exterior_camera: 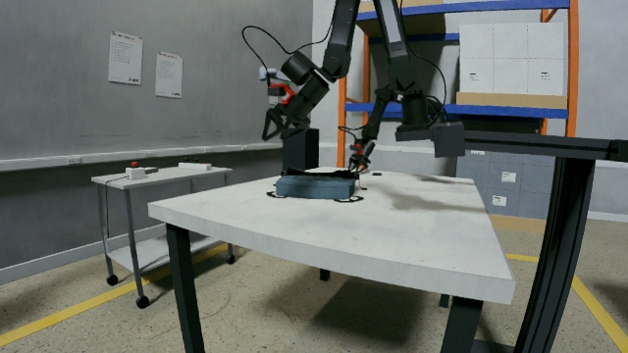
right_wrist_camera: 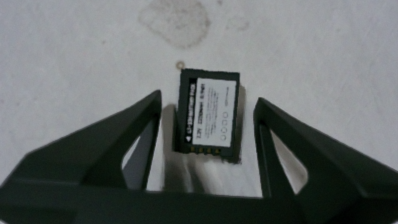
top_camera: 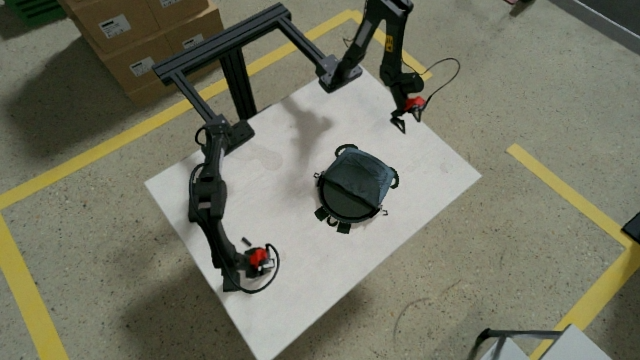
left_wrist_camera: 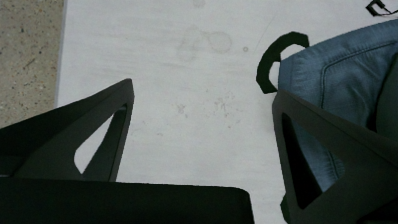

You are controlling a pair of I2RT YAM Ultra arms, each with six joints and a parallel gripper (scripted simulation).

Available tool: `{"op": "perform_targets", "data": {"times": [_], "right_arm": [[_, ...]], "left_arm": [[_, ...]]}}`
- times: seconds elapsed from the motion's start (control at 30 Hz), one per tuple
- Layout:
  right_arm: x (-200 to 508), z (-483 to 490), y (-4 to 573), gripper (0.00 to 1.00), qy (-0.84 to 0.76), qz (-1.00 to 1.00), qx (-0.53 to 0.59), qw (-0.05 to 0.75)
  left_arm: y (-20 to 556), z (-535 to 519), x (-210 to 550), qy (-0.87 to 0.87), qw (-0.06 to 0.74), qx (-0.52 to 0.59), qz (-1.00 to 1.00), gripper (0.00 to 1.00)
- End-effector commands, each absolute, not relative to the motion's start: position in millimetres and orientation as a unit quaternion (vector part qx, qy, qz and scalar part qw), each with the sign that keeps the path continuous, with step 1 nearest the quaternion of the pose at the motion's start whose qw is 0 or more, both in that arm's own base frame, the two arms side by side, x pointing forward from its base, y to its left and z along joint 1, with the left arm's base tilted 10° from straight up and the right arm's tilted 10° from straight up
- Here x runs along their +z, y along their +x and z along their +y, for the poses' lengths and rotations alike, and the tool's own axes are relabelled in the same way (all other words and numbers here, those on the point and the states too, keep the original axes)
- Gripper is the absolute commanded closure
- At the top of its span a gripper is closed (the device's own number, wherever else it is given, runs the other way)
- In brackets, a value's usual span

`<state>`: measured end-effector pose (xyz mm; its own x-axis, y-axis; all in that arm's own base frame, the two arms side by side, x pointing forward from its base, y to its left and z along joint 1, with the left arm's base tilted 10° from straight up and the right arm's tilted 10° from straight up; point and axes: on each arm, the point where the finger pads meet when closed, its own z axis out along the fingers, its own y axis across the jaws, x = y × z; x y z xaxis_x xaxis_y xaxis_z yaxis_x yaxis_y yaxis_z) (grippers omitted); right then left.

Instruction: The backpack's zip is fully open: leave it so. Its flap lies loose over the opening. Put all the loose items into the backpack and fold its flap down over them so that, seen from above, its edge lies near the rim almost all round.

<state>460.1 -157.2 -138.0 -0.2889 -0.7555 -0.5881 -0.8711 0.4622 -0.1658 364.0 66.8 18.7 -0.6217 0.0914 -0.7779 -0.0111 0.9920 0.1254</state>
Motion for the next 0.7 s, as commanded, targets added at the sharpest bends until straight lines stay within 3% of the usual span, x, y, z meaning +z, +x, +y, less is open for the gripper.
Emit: {"op": "perform_targets", "data": {"times": [0.0, 0.57, 0.6, 0.67], "right_arm": [[-130.4, -164.0, 467.2, 0.37, -0.51, 0.794, 0.09, 0.318], [-126.4, -164.8, 471.3, 0.37, -0.513, 0.792, 0.089, 0.319], [-128.5, -163.2, 468.4, 0.46, -0.512, 0.794, 0.088, 0.315], [-128.5, -163.2, 468.4, 0.46, -0.512, 0.794, 0.088, 0.315]], "left_arm": [[366.8, 66.0, 22.9, 0.025, 0.44, 0.06, 0.895, 0.1], [366.8, 66.0, 22.9, 0.025, 0.44, 0.06, 0.895, 0.1], [366.8, 66.0, 22.9, 0.025, 0.44, 0.06, 0.895, 0.1], [366.8, 66.0, 22.9, 0.025, 0.44, 0.06, 0.895, 0.1]]}}
